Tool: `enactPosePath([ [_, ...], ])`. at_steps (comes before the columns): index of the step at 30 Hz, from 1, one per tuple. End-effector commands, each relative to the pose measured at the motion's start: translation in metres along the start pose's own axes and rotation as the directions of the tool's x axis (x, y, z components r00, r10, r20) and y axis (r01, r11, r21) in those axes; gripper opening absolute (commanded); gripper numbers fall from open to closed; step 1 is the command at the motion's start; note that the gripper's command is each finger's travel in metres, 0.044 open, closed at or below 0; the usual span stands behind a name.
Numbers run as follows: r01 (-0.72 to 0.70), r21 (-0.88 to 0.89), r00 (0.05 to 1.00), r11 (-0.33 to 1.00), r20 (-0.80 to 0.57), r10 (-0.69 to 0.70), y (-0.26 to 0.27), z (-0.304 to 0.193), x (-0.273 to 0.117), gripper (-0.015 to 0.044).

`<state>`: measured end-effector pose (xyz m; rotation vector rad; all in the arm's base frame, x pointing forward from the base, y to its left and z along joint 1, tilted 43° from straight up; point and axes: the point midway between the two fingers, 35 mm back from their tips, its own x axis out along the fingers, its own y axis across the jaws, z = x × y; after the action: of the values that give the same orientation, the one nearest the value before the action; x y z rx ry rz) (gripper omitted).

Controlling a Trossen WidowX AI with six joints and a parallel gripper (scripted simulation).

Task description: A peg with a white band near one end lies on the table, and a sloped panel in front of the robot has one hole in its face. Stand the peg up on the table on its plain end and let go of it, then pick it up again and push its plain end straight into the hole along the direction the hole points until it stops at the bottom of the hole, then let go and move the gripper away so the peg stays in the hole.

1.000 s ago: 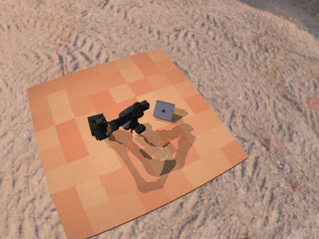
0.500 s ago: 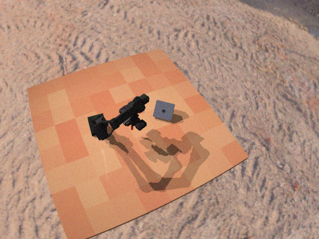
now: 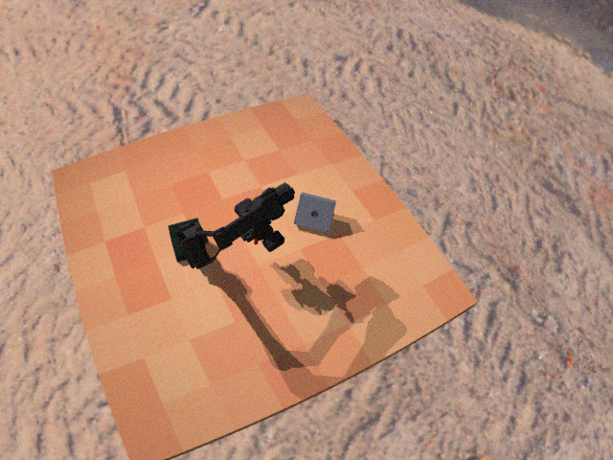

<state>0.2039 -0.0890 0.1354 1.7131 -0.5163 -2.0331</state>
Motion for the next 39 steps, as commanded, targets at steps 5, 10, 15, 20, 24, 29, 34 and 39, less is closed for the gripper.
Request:
enactPosePath([
  [5, 0.077, 0.044, 0.997, 0.996, -0.037, -0.075, 0.000, -0.014, 0.001, 0.0000],
  [10, 0.121, 0.071, 0.991, 0.990, -0.064, -0.116, 0.000, -0.022, 0.001, 0.0000],
  [15, 0.164, 0.095, 0.983, 0.982, -0.094, -0.155, 0.002, -0.031, 0.001, 0.0000],
  [20, 0.205, 0.117, 0.974, 0.972, -0.127, -0.190, 0.004, -0.040, 0.001, 0.0000],
  [24, 0.238, 0.132, 0.964, 0.962, -0.154, -0.217, 0.006, -0.047, 0.001, 0.0000],
  [29, 0.277, 0.150, 0.950, 0.949, -0.191, -0.247, 0.009, -0.056, 0.000, 0.0000],
  [34, 0.315, 0.165, 0.934, 0.935, -0.230, -0.274, 0.013, -0.065, -0.001, 0.0000],
  [39, 0.351, 0.177, 0.916, 0.920, -0.270, -0.297, 0.017, -0.074, -0.002, 0.0000],
])
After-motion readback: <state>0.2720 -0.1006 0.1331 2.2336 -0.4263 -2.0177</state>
